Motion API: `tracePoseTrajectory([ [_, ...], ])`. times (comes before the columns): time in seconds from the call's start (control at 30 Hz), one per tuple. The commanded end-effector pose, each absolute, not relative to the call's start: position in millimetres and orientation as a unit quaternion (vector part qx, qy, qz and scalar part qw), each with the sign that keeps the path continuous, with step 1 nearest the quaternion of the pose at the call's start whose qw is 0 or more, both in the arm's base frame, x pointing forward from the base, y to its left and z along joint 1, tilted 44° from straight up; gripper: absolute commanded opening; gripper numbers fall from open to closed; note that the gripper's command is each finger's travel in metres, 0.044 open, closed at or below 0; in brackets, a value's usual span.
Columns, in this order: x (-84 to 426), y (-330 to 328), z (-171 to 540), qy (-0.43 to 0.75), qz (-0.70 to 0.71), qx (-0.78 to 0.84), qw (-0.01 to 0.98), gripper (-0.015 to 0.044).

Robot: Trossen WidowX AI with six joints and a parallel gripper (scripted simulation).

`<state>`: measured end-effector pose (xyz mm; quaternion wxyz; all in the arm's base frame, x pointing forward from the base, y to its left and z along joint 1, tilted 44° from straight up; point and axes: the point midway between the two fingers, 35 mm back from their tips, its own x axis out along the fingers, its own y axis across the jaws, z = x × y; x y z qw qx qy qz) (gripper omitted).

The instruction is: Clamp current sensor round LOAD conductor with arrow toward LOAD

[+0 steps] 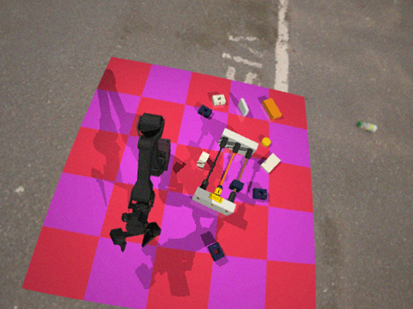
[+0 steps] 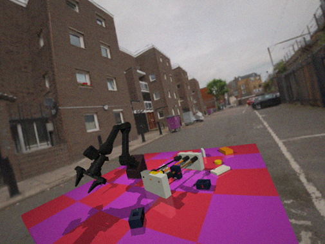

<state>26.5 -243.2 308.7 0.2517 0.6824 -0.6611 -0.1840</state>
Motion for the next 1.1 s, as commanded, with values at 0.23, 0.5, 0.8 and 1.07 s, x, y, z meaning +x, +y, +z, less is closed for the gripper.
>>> tracePoseTrajectory([
  [0.23, 113, -233, 315, -0.469, -0.286, 0.675, 0.493, 0.0440],
  [0.5, 192, -196, 319, -0.281, -0.291, 0.570, 0.715, 0.0440],
  [0.8, 244, -149, 321, -0.156, -0.236, 0.434, 0.855, 0.0440],
  [1.07, 283, -94, 322, -0.073, -0.152, 0.274, 0.947, 0.0440],
])
